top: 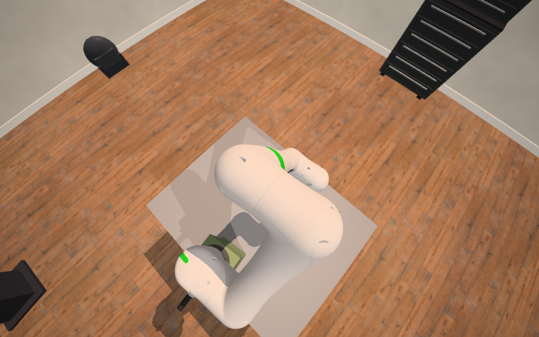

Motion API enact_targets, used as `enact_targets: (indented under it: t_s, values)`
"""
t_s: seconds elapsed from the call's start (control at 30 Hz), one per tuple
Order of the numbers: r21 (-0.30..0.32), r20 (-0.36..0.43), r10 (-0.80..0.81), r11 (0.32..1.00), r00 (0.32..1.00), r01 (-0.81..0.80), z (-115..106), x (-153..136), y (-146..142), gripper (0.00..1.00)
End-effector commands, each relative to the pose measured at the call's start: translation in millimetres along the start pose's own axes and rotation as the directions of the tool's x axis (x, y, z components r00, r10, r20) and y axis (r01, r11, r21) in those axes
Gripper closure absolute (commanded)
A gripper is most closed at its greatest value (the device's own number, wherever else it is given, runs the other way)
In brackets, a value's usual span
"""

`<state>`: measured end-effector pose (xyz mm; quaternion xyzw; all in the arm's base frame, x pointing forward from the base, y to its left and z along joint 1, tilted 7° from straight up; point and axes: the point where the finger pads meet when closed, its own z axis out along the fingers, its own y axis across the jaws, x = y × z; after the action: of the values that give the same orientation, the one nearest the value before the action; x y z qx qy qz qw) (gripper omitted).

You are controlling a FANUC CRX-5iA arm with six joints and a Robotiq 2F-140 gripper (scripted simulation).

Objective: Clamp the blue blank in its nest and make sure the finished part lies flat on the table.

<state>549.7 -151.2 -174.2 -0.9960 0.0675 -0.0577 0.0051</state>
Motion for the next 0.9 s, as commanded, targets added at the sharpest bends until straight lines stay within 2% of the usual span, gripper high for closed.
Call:
enact_targets:
  t_s: [0.0,0.87]
  values:
    - [0.000,-0.001,0.000,1.000,1.000,0.000,0,1,0,1.00]
    - [0.000,-0.001,0.000,1.000,1.000,0.000,0,11,0,1.00]
